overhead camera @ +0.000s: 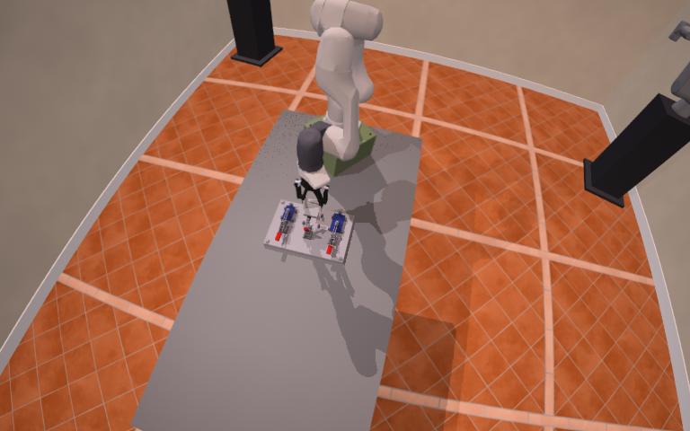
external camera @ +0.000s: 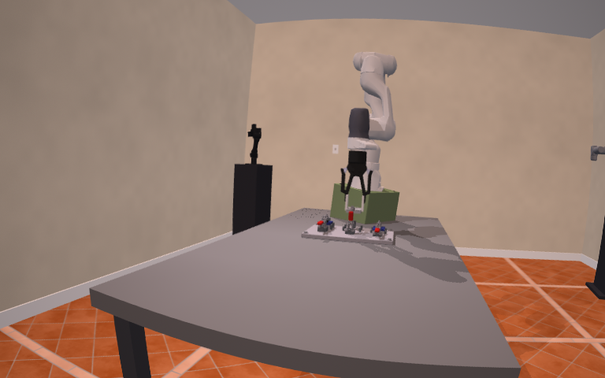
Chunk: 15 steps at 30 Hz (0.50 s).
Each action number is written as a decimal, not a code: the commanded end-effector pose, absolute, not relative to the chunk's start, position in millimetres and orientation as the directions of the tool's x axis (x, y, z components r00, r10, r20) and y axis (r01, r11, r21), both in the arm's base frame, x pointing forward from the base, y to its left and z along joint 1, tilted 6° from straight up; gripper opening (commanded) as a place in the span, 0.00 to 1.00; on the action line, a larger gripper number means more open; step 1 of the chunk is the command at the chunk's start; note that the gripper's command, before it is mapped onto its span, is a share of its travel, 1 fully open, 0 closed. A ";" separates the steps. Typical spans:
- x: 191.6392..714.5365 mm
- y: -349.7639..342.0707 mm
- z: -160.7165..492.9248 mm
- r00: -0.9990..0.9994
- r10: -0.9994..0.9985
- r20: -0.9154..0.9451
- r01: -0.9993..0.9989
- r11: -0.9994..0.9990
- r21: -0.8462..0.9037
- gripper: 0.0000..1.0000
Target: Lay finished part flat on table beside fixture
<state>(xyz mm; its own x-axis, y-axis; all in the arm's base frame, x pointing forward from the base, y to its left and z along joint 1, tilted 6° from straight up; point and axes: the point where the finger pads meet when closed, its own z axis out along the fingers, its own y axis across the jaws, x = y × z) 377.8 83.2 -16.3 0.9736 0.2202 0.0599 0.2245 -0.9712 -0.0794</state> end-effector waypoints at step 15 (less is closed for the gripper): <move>373.7 97.8 -14.6 0.974 0.220 0.060 0.225 -0.971 -0.080 0.00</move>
<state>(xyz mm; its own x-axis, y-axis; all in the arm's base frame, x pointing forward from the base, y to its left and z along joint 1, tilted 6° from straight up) 375.1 94.0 -15.4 0.9702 0.2348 0.0605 0.2391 -0.9677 -0.0794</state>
